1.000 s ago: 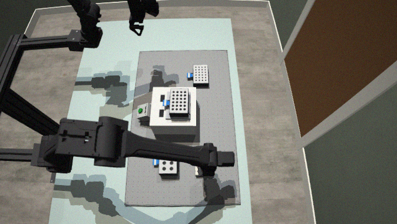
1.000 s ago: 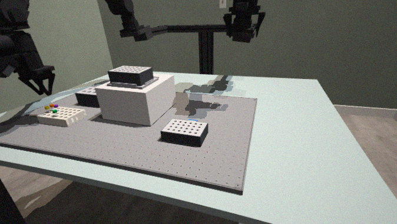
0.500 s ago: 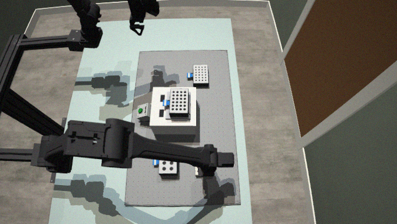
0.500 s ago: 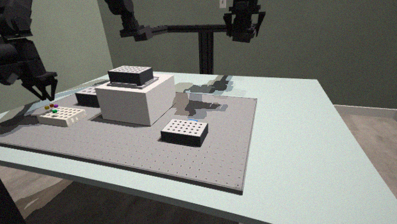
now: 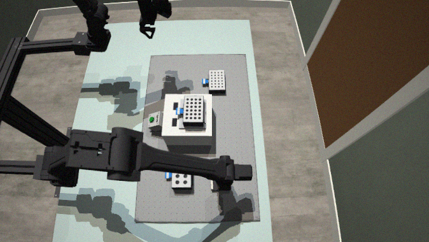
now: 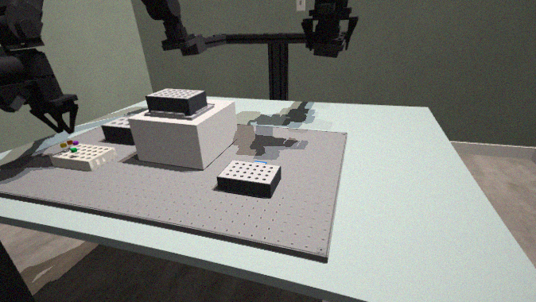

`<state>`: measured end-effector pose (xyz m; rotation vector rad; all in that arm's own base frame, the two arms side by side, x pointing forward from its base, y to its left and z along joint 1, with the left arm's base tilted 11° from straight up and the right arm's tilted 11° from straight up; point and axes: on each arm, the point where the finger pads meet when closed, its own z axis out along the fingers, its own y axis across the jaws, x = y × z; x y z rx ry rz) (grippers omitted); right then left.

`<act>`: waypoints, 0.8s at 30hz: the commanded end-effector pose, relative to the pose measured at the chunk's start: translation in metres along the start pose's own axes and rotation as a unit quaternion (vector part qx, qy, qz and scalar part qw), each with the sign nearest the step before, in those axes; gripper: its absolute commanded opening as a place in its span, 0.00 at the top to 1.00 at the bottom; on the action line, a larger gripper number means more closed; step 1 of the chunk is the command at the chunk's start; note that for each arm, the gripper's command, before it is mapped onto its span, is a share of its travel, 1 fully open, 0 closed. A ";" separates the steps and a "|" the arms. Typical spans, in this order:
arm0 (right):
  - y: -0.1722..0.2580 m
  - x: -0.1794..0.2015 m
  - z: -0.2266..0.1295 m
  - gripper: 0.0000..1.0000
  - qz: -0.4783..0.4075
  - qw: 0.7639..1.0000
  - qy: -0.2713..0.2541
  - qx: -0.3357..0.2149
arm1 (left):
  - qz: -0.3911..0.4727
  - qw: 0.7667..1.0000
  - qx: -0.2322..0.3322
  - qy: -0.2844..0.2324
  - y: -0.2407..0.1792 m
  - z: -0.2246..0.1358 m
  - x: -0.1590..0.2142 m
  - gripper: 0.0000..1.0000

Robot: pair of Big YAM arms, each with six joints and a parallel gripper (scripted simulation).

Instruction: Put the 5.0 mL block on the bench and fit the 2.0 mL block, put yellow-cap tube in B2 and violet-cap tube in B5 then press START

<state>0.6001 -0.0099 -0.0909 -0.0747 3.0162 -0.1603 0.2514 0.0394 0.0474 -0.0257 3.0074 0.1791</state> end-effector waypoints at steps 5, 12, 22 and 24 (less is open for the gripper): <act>-0.012 -0.043 -0.019 0.64 0.006 0.999 -0.049 0.001 | 0.005 1.000 0.001 -0.027 0.001 -0.015 -0.025 0.00; -0.008 -0.029 0.008 0.64 0.000 1.000 -0.024 0.000 | 0.004 1.000 0.001 -0.029 0.001 -0.016 -0.027 0.00; -0.012 -0.036 0.028 0.64 -0.001 1.000 -0.024 0.000 | 0.003 1.000 0.001 -0.026 0.001 -0.015 -0.025 0.00; -0.007 -0.041 0.021 0.64 -0.002 0.999 -0.032 -0.001 | 0.004 1.000 0.002 -0.022 0.000 -0.013 -0.021 0.00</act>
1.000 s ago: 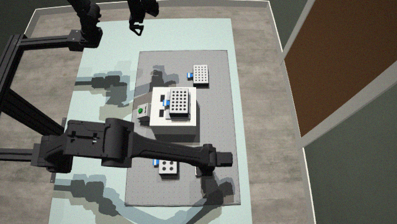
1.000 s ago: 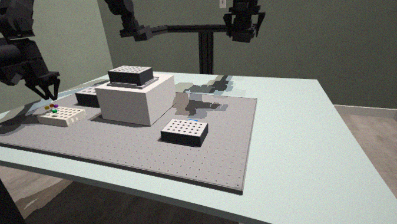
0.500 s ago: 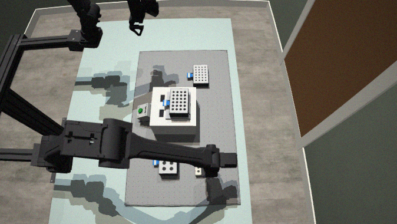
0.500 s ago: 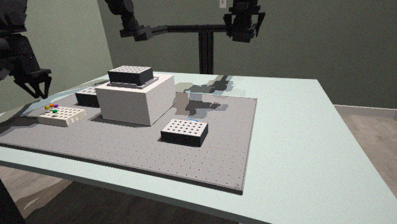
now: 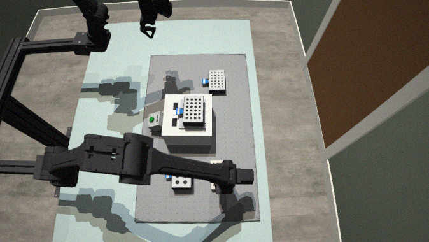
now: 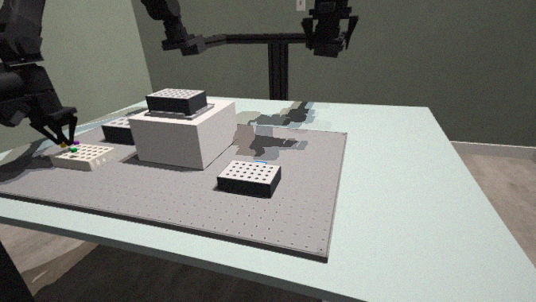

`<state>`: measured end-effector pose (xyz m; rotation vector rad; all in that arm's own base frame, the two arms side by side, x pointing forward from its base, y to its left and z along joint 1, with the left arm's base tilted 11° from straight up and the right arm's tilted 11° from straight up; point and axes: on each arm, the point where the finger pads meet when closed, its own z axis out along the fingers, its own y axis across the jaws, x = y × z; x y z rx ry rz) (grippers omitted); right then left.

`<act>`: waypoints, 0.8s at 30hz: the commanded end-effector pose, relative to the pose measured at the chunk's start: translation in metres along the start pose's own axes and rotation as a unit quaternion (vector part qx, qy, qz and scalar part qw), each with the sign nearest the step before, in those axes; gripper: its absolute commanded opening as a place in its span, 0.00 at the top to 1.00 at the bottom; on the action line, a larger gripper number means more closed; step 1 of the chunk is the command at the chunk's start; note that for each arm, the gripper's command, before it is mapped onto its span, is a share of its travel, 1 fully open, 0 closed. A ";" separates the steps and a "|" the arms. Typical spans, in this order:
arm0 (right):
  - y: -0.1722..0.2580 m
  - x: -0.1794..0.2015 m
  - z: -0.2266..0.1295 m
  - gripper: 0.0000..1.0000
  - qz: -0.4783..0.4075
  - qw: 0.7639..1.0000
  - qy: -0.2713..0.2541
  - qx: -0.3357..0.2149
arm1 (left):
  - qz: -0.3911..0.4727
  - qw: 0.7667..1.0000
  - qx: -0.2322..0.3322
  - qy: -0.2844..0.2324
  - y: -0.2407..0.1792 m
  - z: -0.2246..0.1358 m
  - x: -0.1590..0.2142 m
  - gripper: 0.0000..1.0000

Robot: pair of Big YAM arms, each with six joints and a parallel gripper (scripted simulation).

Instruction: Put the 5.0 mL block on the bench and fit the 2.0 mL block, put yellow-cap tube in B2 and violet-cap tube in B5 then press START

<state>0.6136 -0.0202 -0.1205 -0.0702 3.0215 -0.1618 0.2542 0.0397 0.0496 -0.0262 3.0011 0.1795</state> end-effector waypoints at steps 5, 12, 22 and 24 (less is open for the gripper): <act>0.004 -0.035 -0.020 0.64 0.000 0.999 -0.036 -0.002 | 0.004 1.000 0.002 -0.013 -0.001 -0.007 -0.012 0.00; 0.008 -0.022 -0.028 0.64 0.001 1.000 -0.022 -0.002 | 0.004 1.000 0.003 -0.006 -0.002 -0.003 -0.005 0.00; 0.003 -0.028 -0.034 0.64 -0.007 0.999 -0.041 -0.001 | 0.002 1.000 0.002 -0.019 0.000 -0.011 -0.018 0.00; -0.002 -0.030 -0.036 0.64 -0.003 0.999 -0.044 0.000 | 0.002 1.000 0.002 -0.020 0.000 -0.012 -0.019 0.00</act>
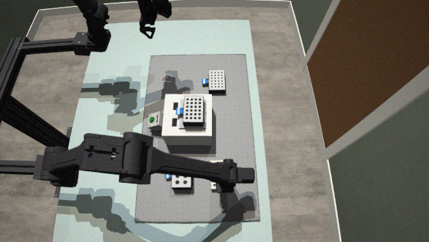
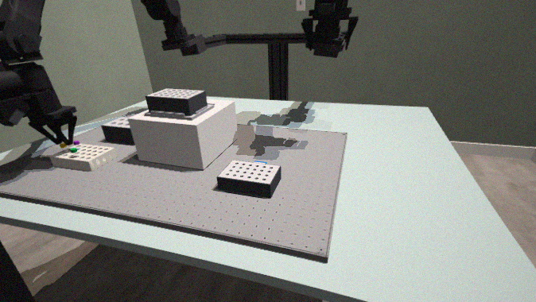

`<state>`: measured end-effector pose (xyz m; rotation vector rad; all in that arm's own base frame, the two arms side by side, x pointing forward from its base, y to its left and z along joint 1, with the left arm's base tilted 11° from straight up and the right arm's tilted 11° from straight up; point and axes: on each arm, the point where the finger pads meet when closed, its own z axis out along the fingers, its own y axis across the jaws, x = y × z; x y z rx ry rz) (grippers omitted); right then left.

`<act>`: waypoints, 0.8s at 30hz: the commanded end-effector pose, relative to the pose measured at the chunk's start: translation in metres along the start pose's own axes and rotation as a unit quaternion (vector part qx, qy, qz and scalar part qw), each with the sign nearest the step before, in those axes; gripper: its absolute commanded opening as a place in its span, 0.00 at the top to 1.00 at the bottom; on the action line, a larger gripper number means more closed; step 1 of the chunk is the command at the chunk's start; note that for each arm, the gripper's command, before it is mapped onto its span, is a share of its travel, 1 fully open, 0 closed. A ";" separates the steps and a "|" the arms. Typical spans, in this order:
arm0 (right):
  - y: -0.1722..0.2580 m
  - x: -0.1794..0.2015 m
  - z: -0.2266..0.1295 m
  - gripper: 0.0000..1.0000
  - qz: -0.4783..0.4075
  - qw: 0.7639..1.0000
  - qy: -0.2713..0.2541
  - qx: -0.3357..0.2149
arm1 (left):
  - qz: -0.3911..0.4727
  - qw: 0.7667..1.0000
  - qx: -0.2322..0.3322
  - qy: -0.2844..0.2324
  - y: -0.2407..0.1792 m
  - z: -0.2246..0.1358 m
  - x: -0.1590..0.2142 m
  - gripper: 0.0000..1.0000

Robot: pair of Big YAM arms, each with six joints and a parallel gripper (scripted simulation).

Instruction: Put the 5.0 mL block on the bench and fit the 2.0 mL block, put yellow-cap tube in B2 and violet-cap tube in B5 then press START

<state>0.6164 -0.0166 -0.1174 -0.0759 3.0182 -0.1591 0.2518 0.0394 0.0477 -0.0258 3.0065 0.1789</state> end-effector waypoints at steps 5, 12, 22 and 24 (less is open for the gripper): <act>-0.012 -0.027 -0.035 0.64 0.004 0.999 -0.043 0.002 | 0.000 1.000 0.002 -0.025 0.001 -0.015 -0.024 0.00; -0.009 -0.024 -0.027 0.64 0.002 0.999 -0.037 0.002 | -0.001 1.000 0.002 -0.029 0.002 -0.017 -0.027 0.00; 0.005 -0.025 -0.018 0.64 -0.009 1.000 -0.024 0.000 | -0.002 1.000 0.002 -0.029 0.002 -0.018 -0.027 0.00; 0.006 -0.022 -0.014 0.64 -0.010 1.000 -0.019 0.000 | -0.002 1.000 0.002 -0.028 0.002 -0.018 -0.027 0.00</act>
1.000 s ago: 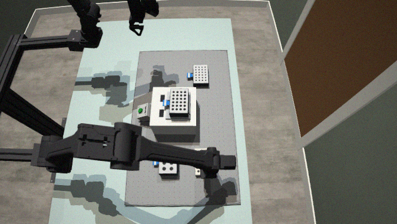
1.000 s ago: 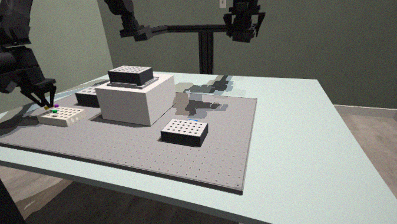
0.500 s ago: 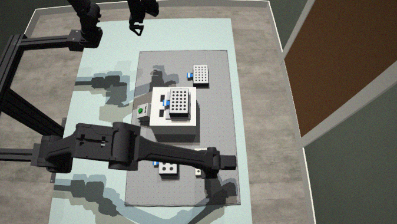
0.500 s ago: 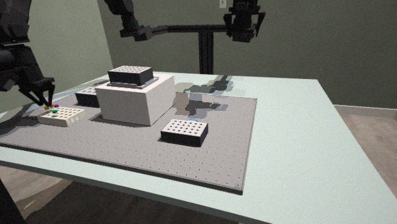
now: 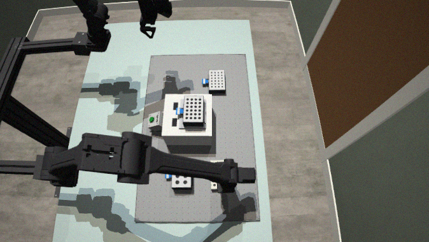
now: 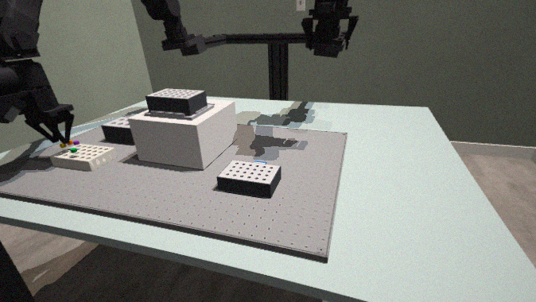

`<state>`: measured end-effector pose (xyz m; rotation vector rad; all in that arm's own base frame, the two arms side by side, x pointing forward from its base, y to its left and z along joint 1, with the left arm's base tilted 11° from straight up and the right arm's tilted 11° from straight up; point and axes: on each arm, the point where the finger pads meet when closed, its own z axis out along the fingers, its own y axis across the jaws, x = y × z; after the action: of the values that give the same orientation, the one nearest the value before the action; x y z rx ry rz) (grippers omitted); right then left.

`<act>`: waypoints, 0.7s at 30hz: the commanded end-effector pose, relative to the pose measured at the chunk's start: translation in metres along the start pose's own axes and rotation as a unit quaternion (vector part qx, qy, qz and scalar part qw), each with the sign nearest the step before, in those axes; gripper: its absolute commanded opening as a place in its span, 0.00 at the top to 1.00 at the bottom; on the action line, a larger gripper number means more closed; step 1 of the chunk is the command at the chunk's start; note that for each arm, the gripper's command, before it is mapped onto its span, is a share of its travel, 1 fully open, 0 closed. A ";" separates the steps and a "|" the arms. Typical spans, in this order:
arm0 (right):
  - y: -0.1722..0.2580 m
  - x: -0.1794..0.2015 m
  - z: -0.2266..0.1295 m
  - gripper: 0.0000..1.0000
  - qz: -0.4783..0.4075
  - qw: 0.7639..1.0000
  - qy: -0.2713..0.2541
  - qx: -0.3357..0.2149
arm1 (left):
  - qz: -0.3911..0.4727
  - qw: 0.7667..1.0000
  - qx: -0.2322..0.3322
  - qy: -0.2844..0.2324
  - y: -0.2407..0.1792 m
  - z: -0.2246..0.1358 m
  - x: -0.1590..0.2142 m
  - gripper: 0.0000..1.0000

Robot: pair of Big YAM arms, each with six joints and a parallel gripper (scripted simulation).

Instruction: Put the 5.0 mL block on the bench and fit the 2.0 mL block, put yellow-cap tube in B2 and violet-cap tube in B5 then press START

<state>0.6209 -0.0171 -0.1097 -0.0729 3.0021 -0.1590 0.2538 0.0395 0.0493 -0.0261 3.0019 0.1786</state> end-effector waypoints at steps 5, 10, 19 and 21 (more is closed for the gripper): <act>0.001 -0.001 0.009 0.64 -0.006 1.000 0.008 -0.001 | -0.002 1.000 0.001 -0.026 0.002 -0.016 -0.024 0.00; -0.004 0.007 0.014 0.64 -0.002 1.000 0.016 0.000 | -0.003 1.000 0.001 -0.025 0.002 -0.016 -0.024 0.00; -0.005 0.002 0.010 0.64 -0.001 1.000 0.011 0.000 | -0.004 1.000 0.001 -0.025 0.002 -0.016 -0.023 0.00; -0.006 -0.005 0.004 0.64 -0.001 1.000 0.003 0.001 | -0.004 1.000 0.001 -0.025 0.002 -0.016 -0.023 0.00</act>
<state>0.6183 -0.0175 -0.1130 -0.0727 3.0092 -0.1591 0.2538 0.0395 0.0493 -0.0261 3.0019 0.1786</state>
